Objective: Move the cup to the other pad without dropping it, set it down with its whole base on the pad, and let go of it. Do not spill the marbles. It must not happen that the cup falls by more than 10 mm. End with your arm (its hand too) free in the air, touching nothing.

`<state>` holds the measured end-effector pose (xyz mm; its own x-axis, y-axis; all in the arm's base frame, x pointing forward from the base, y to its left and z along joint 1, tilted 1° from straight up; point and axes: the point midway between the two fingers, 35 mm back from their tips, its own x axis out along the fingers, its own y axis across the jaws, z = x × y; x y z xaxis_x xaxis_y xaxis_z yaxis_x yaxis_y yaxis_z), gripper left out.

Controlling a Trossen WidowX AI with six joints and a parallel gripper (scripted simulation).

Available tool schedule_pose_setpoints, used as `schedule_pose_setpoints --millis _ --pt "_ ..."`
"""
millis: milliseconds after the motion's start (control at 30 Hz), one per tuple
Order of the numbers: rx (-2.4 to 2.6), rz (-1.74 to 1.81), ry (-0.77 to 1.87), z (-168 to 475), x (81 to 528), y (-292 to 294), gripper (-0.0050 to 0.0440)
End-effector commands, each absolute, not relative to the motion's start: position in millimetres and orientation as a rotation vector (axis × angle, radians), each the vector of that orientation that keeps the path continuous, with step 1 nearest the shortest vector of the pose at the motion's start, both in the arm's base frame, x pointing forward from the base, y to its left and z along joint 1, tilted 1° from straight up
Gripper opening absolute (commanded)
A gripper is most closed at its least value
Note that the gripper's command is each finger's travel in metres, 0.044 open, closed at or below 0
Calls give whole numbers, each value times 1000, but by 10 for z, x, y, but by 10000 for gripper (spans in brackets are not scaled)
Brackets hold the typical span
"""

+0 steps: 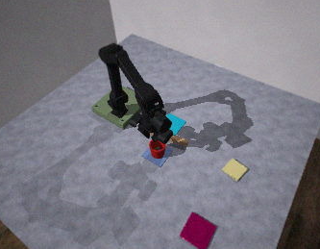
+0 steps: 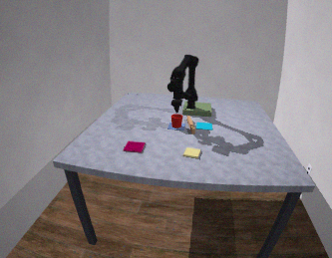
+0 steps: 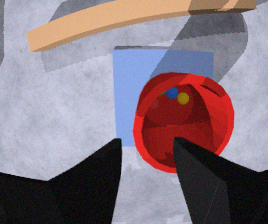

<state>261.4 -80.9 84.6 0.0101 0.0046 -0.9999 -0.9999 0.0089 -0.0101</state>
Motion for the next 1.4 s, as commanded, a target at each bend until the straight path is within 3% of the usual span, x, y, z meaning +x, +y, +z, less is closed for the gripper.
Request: schedule_pose_setpoints --millis 0,1300,1367 --pt "-1207 1196 1197 792 2620 -807 148" --pt "-1207 1196 1197 360 2608 -799 148" --pt "-1210 1191 1198 377 2617 -807 117"
